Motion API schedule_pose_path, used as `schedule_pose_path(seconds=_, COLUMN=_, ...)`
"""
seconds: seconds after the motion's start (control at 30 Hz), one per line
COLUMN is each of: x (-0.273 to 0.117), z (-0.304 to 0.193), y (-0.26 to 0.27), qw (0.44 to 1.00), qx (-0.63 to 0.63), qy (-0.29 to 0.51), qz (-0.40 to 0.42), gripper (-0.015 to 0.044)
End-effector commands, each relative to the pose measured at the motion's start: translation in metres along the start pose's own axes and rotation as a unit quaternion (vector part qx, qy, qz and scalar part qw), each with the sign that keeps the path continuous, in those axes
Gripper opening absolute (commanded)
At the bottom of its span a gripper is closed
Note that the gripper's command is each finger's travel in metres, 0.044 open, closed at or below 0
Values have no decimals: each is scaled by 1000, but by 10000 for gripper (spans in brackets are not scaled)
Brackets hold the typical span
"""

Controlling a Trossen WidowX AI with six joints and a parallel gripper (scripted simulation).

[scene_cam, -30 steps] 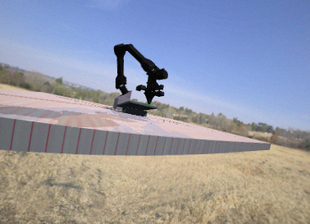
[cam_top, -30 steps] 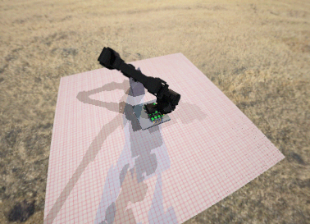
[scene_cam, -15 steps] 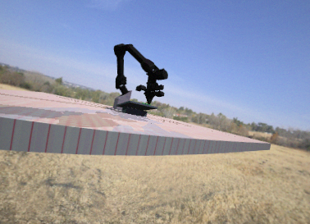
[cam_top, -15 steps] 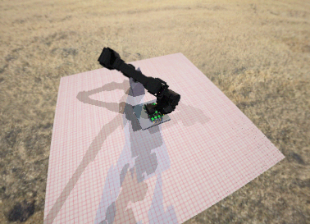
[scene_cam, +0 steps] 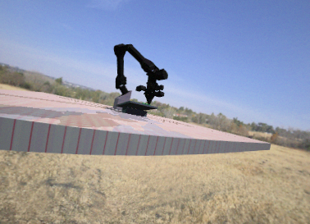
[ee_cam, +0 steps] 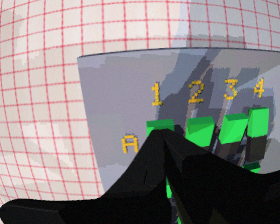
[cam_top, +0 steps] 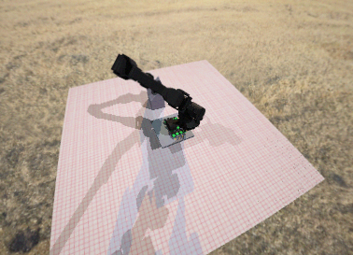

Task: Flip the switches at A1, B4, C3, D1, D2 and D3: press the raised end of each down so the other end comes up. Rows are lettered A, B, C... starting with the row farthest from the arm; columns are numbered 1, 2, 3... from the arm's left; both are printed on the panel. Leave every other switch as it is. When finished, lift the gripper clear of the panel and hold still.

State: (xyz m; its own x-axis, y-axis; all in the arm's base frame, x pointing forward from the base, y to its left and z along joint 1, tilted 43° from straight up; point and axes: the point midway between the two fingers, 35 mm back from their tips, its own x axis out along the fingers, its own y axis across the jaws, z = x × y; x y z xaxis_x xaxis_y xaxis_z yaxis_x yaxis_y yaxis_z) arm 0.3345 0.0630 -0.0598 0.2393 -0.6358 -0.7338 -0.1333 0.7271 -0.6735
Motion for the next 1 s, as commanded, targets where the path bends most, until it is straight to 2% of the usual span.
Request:
schedule_pose_path(seconds=0.0, x=2, z=0, y=0, qw=1000, qx=-2, qy=0, qz=-3, gripper=0)
schedule_pose_path(seconds=0.6, x=4, z=0, y=0, qw=1000, qx=-2, qy=0, qz=-4, gripper=0)
schedule_pose_path(seconds=0.67, x=-12, z=0, y=1, qw=1000, qx=0, qy=-3, qz=0, gripper=0)
schedule_pose_path(seconds=0.77, x=-58, z=-2, y=1, qw=1000, qx=-3, qy=-12, qz=-2, gripper=0)
schedule_pose_path(seconds=0.97, x=-62, z=-4, y=-1, qw=1000, qx=-3, qy=-12, qz=-2, gripper=0)
